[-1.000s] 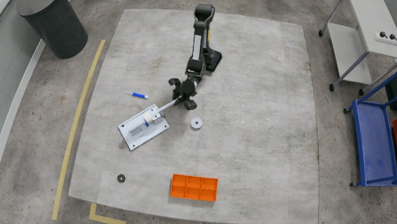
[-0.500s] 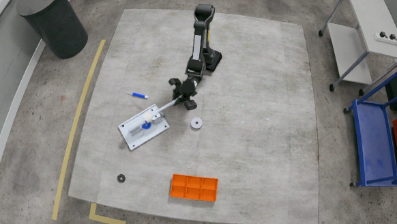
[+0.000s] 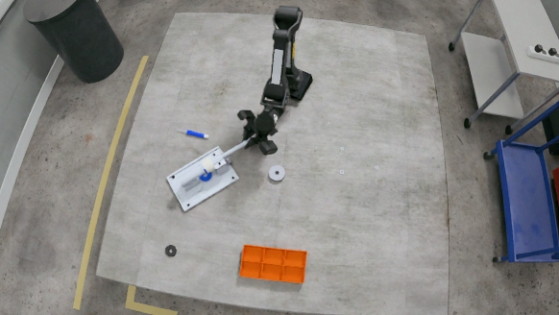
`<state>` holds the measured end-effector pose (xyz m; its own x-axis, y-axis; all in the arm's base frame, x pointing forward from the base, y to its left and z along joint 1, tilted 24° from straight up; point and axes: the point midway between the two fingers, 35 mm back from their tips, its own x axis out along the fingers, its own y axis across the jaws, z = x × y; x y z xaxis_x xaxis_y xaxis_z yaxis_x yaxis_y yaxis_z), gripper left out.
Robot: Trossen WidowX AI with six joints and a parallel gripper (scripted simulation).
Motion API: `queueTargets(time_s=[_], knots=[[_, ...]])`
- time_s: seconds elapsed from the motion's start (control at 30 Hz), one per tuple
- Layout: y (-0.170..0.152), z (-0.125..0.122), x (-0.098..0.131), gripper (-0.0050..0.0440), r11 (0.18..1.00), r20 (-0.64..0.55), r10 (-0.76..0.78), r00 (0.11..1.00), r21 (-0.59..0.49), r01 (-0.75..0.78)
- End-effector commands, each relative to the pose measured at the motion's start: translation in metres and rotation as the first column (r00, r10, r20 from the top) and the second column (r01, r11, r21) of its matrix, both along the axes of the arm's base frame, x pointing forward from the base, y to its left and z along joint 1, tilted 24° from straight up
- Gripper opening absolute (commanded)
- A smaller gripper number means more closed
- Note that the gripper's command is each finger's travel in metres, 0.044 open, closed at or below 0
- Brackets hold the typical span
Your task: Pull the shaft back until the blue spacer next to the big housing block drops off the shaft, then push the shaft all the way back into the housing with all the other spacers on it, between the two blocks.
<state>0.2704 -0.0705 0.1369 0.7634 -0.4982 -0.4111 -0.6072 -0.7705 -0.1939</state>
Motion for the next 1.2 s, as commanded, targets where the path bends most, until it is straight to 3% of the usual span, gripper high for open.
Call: queueTargets(time_s=[0.0,1.17], knots=[[-0.0012,0.0121,0.0033,-0.0050,1.000,0.034,-0.006,0.999,0.001,0.006],[-0.0011,0.0126,0.0028,-0.0050,1.000,0.034,-0.004,0.999,-0.002,0.004]])
